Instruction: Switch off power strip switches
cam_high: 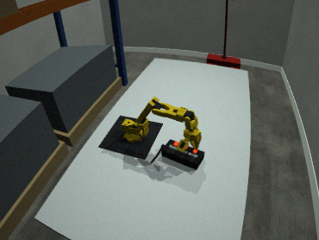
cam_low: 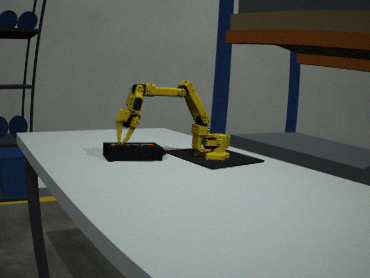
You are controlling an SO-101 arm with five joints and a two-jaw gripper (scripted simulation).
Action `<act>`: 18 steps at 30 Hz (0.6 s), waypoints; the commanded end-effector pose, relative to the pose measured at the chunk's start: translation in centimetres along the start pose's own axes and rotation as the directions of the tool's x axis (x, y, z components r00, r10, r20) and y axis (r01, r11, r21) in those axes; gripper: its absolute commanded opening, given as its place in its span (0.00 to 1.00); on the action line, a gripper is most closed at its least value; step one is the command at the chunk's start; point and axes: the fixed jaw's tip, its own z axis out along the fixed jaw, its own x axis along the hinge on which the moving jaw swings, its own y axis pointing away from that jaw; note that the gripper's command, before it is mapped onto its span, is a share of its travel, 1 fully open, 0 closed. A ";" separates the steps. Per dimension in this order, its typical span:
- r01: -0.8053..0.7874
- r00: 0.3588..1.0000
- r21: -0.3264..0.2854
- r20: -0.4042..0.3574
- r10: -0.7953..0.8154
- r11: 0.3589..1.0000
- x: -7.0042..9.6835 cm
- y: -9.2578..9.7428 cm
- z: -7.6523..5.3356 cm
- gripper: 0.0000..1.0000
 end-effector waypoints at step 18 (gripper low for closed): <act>0.002 1.000 0.024 0.010 -0.002 1.000 -0.4 -0.5 1.2 0.00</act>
